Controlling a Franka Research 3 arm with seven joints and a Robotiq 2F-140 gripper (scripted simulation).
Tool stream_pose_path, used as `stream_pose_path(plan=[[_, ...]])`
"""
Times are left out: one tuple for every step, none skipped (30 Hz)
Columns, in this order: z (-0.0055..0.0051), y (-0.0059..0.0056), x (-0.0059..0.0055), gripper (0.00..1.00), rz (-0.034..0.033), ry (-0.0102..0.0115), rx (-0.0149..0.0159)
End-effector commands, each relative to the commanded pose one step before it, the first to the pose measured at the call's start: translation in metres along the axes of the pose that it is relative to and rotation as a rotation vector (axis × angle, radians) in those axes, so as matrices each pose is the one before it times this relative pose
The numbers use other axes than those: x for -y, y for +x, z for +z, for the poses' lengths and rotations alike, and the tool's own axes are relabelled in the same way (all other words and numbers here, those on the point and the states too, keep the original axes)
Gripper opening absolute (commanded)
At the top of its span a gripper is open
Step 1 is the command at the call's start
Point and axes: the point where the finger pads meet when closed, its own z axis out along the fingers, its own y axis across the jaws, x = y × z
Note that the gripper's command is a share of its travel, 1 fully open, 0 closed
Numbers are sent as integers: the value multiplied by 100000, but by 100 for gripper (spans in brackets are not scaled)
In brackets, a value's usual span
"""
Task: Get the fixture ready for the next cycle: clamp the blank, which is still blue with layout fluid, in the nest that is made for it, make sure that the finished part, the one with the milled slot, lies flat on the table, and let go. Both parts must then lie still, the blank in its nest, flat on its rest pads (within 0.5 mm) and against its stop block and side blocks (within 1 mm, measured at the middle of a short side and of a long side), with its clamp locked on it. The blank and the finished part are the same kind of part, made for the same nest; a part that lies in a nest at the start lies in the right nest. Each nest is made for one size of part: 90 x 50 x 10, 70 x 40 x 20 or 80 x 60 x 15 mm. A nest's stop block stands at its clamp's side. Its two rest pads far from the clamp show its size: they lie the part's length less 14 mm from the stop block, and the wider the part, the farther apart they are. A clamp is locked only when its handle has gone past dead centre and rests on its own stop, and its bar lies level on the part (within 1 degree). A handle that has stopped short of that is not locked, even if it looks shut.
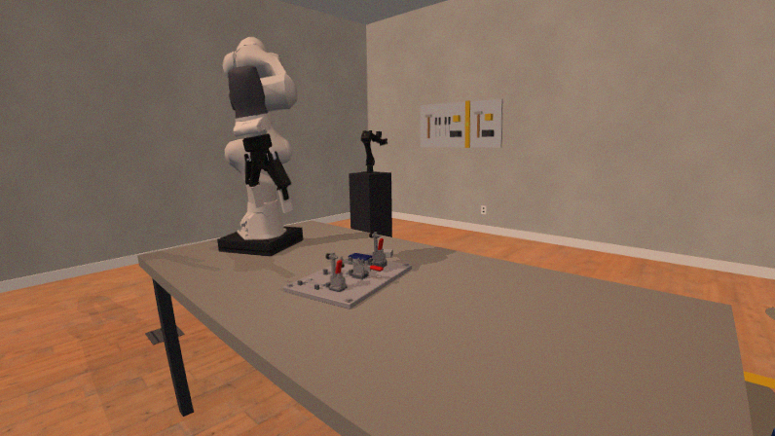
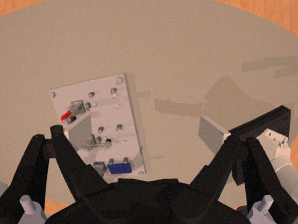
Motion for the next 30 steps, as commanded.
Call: stream_pose_path(plan=[[18, 91, 28, 100, -1862, -112, -429], [0, 0, 0, 100, 0, 0, 0], [556, -1701, 1196, 100, -13738, -1331, -1509], [0, 0, 0, 100, 0, 0, 0], [0, 0, 0, 100, 0, 0, 0], [0, 0, 0, 100, 0, 0, 0], [0, 0, 0, 100, 0, 0, 0], [0, 0, 0, 100, 0, 0, 0], [0, 0, 0, 100, 0, 0, 0], [0, 0, 0, 100, 0, 0, 0], [0, 0, 0, 100, 0, 0, 0], [0, 0, 0, 100, 0, 0, 0], [0, 0, 0, 100, 0, 0, 0], [0, 0, 0, 100, 0, 0, 0], [0, 0, 0, 100, 0, 0, 0], [0, 0, 0, 100, 0, 0, 0], [0, 0, 0, 100, 0, 0, 0], [0, 0, 0, 100, 0, 0, 0], [0, 0, 0, 100, 0, 0, 0], [0, 0, 0, 100, 0, 0, 0], [0, 0, 0, 100, 0, 0, 0], [0, 0, 0, 100, 0, 0, 0], [0, 0, 0, 100, 0, 0, 0], [0, 0, 0, 100, 0, 0, 0], [0, 0, 0, 100, 0, 0, 0], [0, 0, 0, 100, 0, 0, 0], [0, 0, 0, 100, 0, 0, 0], [0, 0, 0, 100, 0, 0, 0], [0, 0, 0, 100, 0, 0, 0], [0, 0, 0, 100, 0, 0, 0]])
